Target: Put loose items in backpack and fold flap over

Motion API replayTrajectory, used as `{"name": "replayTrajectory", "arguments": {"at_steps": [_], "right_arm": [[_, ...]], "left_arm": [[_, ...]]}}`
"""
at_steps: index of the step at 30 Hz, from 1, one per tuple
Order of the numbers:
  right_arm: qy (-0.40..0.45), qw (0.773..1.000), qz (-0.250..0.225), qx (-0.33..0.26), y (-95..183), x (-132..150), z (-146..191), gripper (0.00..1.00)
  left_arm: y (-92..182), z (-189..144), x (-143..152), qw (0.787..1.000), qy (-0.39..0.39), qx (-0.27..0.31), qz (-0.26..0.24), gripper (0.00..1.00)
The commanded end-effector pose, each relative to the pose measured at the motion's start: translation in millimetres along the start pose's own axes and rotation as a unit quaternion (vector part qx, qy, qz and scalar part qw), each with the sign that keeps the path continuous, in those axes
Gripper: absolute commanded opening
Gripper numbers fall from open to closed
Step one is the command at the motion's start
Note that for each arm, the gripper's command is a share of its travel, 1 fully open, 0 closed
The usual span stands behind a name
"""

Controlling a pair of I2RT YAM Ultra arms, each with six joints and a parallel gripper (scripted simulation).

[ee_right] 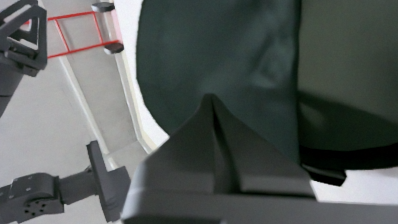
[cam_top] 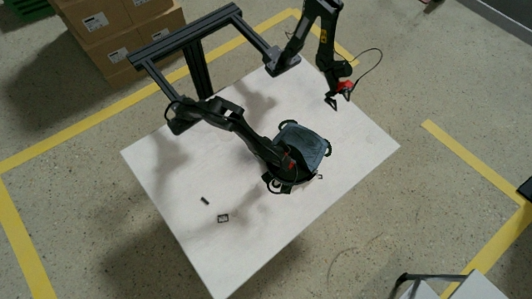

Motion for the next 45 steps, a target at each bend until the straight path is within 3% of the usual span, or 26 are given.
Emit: {"name": "replayTrajectory", "arguments": {"at_steps": [1,9,10,12,13,26,27,28,36,37,40,41,44,45], "right_arm": [[0.017,1.0,-0.008,-0.019,0,6,21,0.0],[0.006,1.0,0.002,-0.008,-19,16,11,0.0],[0.017,1.0,-0.006,-0.021,-11,14,26,0.0],[0.015,1.0,-0.007,-0.018,-18,14,25,0.0],[0.011,1.0,-0.006,-0.012,-35,22,25,0.0],[0.018,1.0,-0.012,-0.022,-53,22,35,0.0],[0.018,1.0,-0.012,-0.021,-76,29,35,0.0],[0.018,1.0,-0.012,-0.021,-77,29,36,0.0],[0.017,1.0,-0.011,-0.022,-90,31,26,0.0],[0.017,1.0,-0.012,-0.021,-115,35,11,0.0],[0.017,1.0,-0.012,-0.021,-117,35,7,0.0],[0.024,0.999,-0.005,-0.026,-125,36,-7,0.0],[0.022,0.999,-0.011,-0.023,-124,32,-9,0.0],[0.021,0.999,-0.018,-0.029,-109,28,-4,0.0]], "left_arm": [[0,1,-5,1.0,-0.002,-0.002,-0.007,0.9],[0,1,-5,1.0,-0.002,-0.002,-0.007,0.9],[0,1,-5,1.0,-0.002,-0.002,-0.007,0.9],[0,1,-5,1.0,-0.002,-0.002,-0.007,0.9],[0,1,-5,1.0,-0.002,-0.002,-0.007,0.9],[0,1,-5,1.0,-0.002,-0.002,-0.007,0.9],[0,1,-5,1.0,-0.002,-0.002,-0.007,0.9],[0,1,-5,1.0,-0.002,-0.002,-0.007,0.9],[0,1,-5,1.0,-0.002,-0.002,-0.007,0.9],[0,1,-5,1.0,-0.002,-0.002,-0.007,0.9],[0,1,-5,1.0,-0.002,-0.002,-0.007,0.9],[0,1,-5,1.0,-0.002,-0.002,-0.007,0.9],[0,1,-5,1.0,-0.002,-0.002,-0.007,0.9],[0,1,-5,1.0,-0.002,-0.002,-0.007,0.9]]}}
Point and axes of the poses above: on each arm, the point where the finger pads meet when closed, its own y axis back along the fingers, its own z axis across the jaws, x = y × z, the point moved 2 cm from there along y, back along the fingers, and after that the axes turned 15 degrees about -y, right-handed, at the moved point
